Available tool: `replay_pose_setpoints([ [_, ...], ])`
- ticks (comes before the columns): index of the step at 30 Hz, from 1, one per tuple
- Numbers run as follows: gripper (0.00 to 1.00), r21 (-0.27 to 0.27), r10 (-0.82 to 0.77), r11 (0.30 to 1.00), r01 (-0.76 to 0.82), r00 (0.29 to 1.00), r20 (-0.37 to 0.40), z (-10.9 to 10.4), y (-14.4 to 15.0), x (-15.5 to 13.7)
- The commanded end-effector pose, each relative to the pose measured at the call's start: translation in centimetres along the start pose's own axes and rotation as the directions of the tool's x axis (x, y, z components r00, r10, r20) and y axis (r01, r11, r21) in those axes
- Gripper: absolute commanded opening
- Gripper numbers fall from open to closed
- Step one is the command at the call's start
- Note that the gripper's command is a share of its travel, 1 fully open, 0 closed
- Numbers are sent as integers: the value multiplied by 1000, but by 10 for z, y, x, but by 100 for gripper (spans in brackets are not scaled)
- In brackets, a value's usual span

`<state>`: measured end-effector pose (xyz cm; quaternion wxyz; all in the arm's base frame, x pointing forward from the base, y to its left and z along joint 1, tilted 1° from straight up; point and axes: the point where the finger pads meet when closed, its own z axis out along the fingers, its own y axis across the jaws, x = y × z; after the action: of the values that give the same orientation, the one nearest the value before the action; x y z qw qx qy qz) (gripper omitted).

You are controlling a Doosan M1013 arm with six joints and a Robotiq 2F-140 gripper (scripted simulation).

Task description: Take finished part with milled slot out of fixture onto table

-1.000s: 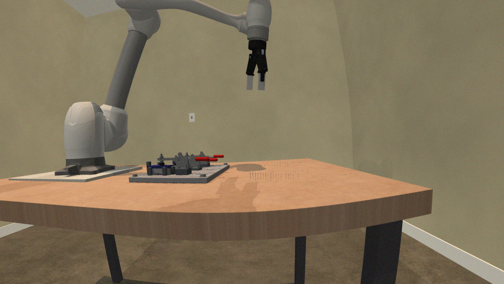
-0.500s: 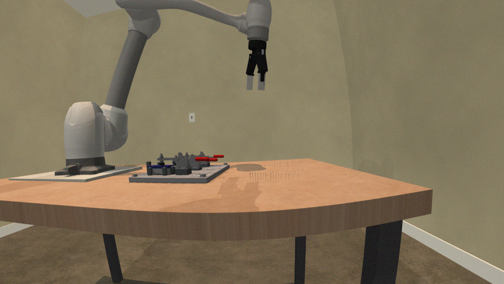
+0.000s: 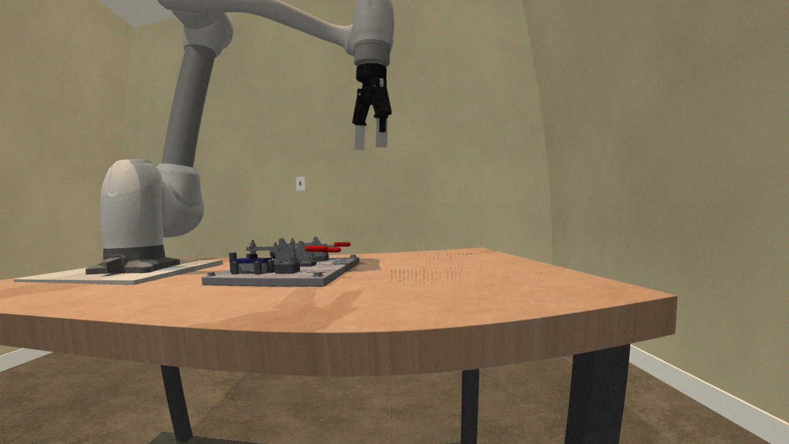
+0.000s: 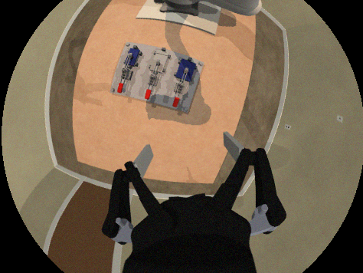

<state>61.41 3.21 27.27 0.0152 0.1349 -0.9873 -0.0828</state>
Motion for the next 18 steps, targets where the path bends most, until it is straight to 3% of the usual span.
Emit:
replay_pose_setpoints([
  [1,100,27,-46,999,46,999,6,11,-12,39],
  [4,100,34,-59,998,59,998,6,15,-15,49],
  [5,100,55,-95,994,95,995,2,25,-21,79],
  [18,100,134,-261,955,263,965,-36,82,-38,212],
])
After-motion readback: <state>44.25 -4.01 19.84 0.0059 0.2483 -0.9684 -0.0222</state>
